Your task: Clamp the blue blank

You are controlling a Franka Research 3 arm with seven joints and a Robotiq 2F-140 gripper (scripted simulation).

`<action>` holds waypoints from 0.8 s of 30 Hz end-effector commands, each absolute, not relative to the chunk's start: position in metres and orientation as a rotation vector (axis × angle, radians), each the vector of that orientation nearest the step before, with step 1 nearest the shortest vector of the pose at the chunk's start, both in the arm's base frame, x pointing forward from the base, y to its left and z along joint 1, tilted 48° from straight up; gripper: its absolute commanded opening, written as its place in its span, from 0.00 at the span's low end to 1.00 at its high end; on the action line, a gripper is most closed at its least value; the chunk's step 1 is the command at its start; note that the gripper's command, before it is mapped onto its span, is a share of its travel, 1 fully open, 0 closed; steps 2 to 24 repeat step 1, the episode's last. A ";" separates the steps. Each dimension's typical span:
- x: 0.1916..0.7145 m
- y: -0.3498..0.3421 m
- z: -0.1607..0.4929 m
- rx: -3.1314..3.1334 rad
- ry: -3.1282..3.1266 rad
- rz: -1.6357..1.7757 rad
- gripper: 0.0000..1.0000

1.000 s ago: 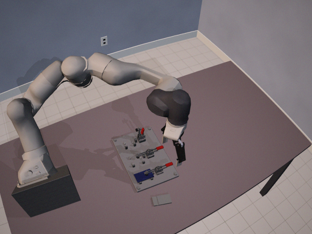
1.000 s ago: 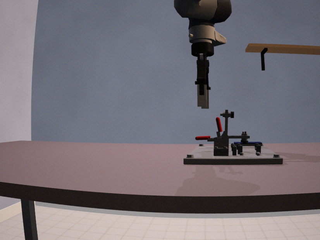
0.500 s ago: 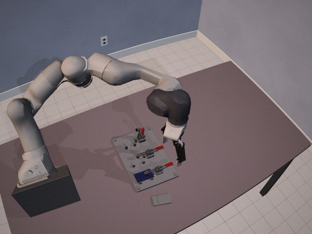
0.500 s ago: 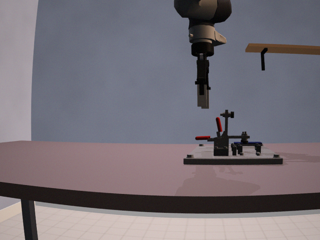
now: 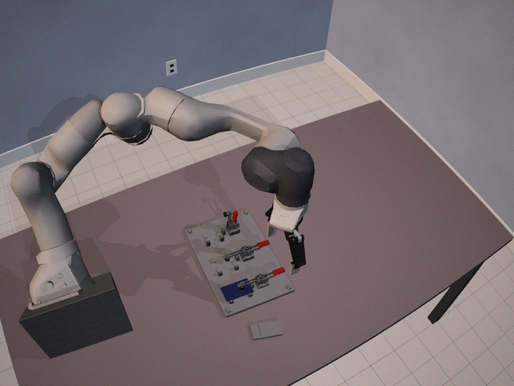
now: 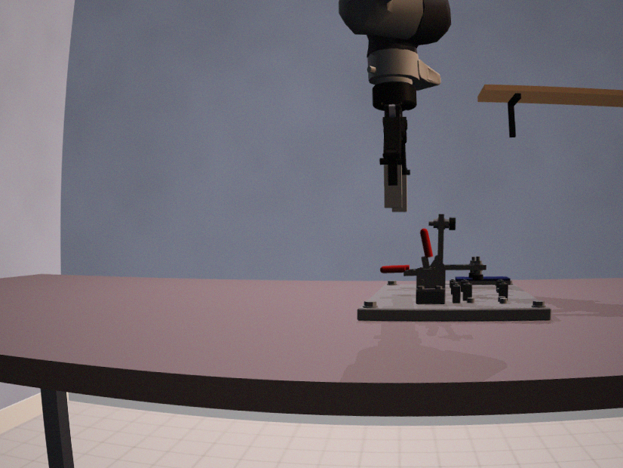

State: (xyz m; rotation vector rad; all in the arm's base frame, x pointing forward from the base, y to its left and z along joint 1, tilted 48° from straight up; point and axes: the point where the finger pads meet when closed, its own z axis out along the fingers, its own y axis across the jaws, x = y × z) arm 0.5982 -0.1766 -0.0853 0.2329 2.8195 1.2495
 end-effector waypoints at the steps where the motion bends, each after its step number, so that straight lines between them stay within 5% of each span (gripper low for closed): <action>1: 0.598 -0.178 -0.084 0.237 2.822 1.248 1.00; 24: 0.598 -0.178 -0.084 0.237 2.822 1.248 1.00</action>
